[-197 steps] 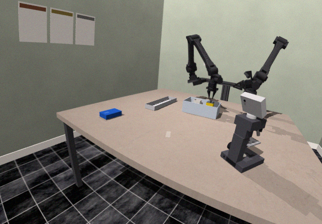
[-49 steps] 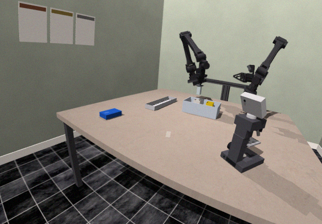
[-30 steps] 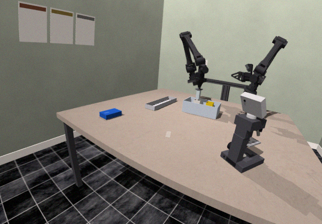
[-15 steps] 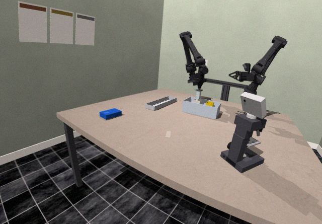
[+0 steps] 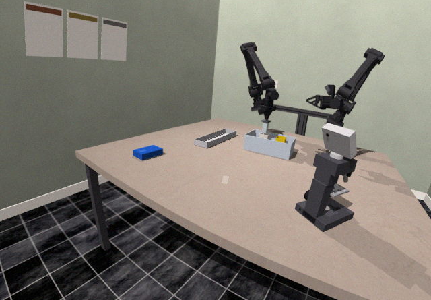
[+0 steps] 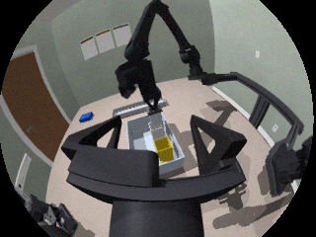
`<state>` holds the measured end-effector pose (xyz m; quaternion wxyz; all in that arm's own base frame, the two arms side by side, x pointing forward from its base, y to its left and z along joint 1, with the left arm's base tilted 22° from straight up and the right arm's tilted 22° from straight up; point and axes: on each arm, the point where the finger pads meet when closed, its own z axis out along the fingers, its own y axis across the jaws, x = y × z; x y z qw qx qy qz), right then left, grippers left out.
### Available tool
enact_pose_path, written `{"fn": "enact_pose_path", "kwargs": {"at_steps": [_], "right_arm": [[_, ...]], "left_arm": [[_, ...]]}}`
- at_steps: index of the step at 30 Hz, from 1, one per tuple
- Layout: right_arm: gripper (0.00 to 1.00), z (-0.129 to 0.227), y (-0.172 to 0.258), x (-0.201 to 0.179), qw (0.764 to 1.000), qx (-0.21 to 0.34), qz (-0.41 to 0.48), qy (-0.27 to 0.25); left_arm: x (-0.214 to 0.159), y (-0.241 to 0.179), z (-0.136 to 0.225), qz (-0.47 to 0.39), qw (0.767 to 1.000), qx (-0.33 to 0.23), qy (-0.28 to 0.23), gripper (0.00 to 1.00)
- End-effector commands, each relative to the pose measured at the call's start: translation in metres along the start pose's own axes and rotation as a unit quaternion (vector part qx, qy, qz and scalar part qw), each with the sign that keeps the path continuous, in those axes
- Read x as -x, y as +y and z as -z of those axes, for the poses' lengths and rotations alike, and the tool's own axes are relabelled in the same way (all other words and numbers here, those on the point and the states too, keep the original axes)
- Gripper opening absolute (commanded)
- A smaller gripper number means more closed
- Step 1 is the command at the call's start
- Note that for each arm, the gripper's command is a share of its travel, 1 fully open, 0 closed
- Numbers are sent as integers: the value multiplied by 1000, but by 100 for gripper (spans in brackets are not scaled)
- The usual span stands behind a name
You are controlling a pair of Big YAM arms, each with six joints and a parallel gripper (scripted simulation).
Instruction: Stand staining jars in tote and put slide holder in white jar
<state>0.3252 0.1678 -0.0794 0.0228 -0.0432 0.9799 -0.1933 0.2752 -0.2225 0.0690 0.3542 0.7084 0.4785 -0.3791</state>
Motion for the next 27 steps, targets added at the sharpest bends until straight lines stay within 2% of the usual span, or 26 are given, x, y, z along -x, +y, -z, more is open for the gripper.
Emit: {"fn": "enact_pose_path", "kwargs": {"at_steps": [1,27], "right_arm": [[0,10,10,19,1000,8,-5,-14],[0,-34,1,6,1000,3,3,-7]], "left_arm": [[13,22,-2,-27,1000,4,-1,100],[13,22,-2,-27,1000,4,-1,100]]}}
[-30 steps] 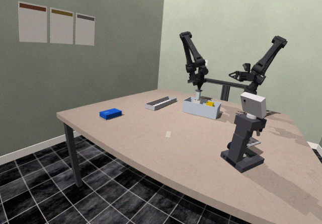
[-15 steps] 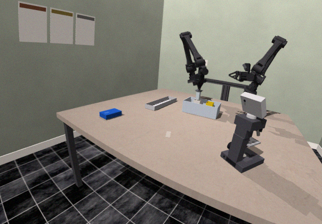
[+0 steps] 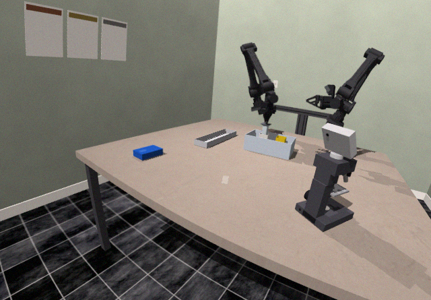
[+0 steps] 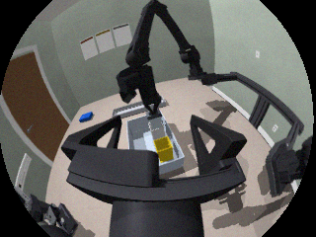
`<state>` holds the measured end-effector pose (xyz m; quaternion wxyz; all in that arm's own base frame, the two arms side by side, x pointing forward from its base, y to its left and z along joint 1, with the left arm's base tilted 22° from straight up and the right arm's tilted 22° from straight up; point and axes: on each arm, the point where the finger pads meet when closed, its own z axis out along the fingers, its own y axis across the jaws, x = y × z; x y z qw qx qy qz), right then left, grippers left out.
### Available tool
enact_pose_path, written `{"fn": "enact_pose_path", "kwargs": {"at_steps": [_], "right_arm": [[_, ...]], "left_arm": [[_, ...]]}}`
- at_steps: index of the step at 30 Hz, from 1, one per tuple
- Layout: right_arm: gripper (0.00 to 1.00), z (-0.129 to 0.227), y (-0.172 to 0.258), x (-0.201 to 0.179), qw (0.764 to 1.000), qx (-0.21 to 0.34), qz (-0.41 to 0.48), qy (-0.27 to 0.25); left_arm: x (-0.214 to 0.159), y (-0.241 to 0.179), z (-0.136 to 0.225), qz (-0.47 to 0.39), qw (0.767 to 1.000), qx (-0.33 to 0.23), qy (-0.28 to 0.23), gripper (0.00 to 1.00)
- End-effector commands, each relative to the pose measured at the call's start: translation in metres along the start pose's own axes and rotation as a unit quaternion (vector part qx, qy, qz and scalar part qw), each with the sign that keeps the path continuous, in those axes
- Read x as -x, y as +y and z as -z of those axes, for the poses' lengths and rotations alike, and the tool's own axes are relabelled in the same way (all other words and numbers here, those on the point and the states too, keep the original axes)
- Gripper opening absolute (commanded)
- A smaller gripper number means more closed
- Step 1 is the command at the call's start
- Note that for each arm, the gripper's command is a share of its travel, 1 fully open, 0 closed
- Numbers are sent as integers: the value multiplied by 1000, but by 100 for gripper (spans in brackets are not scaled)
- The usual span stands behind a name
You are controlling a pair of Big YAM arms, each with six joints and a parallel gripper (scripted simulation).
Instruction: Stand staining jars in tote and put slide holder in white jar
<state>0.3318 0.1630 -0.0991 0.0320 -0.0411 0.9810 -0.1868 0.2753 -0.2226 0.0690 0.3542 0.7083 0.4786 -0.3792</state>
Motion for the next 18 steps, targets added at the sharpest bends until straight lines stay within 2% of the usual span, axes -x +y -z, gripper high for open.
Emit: {"fn": "enact_pose_path", "kwargs": {"at_steps": [1,4,18], "right_arm": [[0,-14,0,5,1000,-1,6,-2],[0,-18,6,19,1000,5,1,-12],[0,-54,1,3,1000,-1,9,-2]], "left_arm": [[13,22,-2,-27,1000,4,-1,100],[13,22,-2,-27,1000,4,-1,100],[13,22,-2,-27,1000,4,-1,100]]}}
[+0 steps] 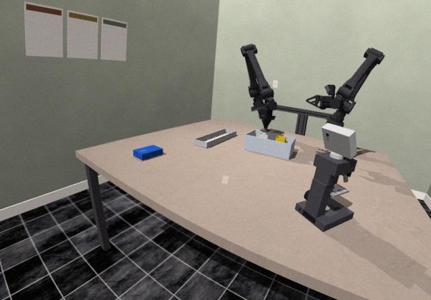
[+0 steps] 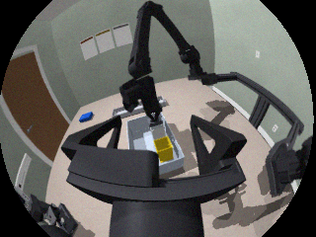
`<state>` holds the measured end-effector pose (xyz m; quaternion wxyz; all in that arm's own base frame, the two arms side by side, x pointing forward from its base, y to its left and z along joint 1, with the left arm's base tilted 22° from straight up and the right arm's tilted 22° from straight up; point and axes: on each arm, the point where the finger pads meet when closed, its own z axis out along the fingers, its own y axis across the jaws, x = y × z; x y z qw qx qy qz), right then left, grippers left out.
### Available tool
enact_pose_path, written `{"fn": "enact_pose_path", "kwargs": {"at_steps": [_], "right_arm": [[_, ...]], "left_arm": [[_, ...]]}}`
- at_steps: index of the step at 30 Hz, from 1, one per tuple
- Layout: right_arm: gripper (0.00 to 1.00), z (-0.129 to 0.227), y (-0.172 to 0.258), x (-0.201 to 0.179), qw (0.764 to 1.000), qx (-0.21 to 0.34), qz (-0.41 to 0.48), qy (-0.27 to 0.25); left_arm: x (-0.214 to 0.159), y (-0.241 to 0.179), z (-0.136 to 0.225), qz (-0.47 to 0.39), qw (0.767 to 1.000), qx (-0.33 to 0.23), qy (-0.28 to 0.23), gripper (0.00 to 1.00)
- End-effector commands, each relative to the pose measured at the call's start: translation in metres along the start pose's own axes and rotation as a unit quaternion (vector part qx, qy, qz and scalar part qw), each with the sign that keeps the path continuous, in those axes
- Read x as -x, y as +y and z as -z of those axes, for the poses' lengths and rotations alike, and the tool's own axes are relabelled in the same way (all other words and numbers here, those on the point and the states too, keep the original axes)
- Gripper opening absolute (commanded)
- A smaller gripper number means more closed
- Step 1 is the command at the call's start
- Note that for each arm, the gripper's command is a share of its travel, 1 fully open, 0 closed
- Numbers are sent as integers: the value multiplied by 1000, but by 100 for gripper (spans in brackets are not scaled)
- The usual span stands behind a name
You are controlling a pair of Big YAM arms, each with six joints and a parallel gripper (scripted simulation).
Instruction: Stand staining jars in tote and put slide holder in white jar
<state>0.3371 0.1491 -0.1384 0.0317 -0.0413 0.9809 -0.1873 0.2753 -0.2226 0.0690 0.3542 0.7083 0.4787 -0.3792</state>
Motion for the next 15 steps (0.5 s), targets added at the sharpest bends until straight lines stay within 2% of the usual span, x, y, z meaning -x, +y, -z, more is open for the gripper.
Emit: {"fn": "enact_pose_path", "kwargs": {"at_steps": [1,5,15], "right_arm": [[0,-14,-1,-1,1000,-1,9,-1],[0,-17,4,14,1000,4,2,-11],[0,-24,9,12,1000,4,8,-12]], "left_arm": [[13,22,-2,-27,1000,4,-1,100],[13,22,-2,-27,1000,4,-1,100],[13,22,-2,-27,1000,4,-1,100]]}}
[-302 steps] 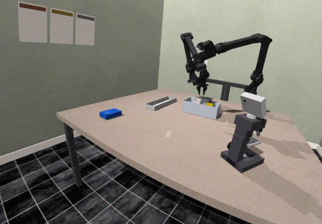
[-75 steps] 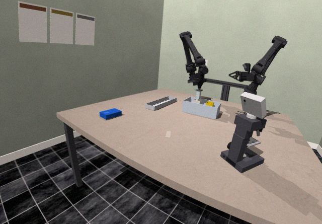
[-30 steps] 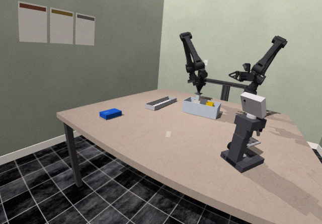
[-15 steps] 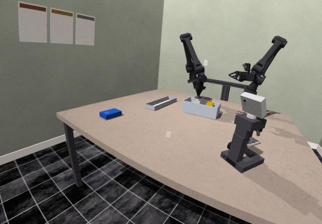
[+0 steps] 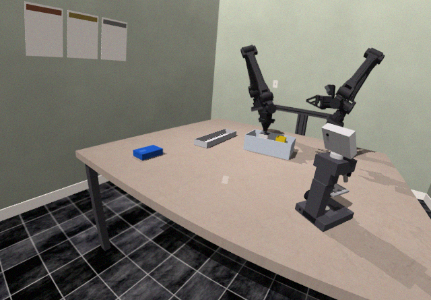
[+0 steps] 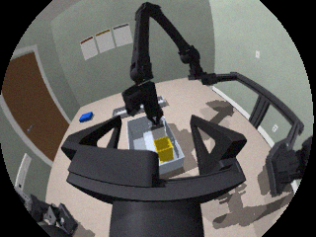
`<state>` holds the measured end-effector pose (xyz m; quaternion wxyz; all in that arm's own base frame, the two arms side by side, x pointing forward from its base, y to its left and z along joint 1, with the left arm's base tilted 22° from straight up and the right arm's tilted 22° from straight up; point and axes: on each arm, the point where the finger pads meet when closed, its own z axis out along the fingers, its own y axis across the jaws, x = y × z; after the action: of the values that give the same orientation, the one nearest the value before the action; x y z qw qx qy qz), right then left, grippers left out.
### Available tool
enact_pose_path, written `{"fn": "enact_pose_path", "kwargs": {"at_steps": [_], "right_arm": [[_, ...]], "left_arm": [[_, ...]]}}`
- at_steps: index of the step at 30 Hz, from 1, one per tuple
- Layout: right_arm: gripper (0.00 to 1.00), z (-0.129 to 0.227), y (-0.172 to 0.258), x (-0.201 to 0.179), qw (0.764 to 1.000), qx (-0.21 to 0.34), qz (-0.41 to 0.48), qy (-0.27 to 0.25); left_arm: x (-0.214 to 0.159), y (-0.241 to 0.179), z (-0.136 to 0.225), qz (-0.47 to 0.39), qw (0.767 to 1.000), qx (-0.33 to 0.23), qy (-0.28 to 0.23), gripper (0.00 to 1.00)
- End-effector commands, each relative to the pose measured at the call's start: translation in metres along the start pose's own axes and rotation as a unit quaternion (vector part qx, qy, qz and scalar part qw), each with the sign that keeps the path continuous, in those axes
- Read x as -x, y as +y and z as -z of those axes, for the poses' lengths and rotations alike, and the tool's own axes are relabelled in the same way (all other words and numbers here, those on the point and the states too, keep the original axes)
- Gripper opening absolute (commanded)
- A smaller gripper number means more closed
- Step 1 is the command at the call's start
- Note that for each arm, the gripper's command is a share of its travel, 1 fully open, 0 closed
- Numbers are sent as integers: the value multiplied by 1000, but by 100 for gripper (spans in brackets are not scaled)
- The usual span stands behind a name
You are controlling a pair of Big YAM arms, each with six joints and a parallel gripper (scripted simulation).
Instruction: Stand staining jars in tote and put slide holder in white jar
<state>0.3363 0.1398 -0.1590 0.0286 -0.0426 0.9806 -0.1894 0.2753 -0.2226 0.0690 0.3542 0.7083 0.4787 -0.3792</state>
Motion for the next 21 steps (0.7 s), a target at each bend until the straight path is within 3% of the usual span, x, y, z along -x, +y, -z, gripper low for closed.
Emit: {"fn": "enact_pose_path", "kwargs": {"at_steps": [1,7,13,14,19,20,21], "right_arm": [[0,-1,10,15,1000,6,6,-15],[0,11,10,16,1000,8,0,-18],[68,7,6,9,1000,4,1,-11],[74,7,6,9,1000,4,1,-11],[74,12,7,10,1000,7,0,-17],[85,17,10,13,1000,10,2,-23],[86,20,8,20,1000,13,-1,-28]], "left_arm": [[13,22,-2,-27,1000,4,-1,100],[13,22,-2,-27,1000,4,-1,100],[13,22,-2,-27,1000,4,-1,100],[13,22,-2,-27,1000,4,-1,100],[13,22,-2,-27,1000,4,-1,100],[13,22,-2,-27,1000,4,-1,100],[10,22,-4,-23,1000,1,2,100]]}}
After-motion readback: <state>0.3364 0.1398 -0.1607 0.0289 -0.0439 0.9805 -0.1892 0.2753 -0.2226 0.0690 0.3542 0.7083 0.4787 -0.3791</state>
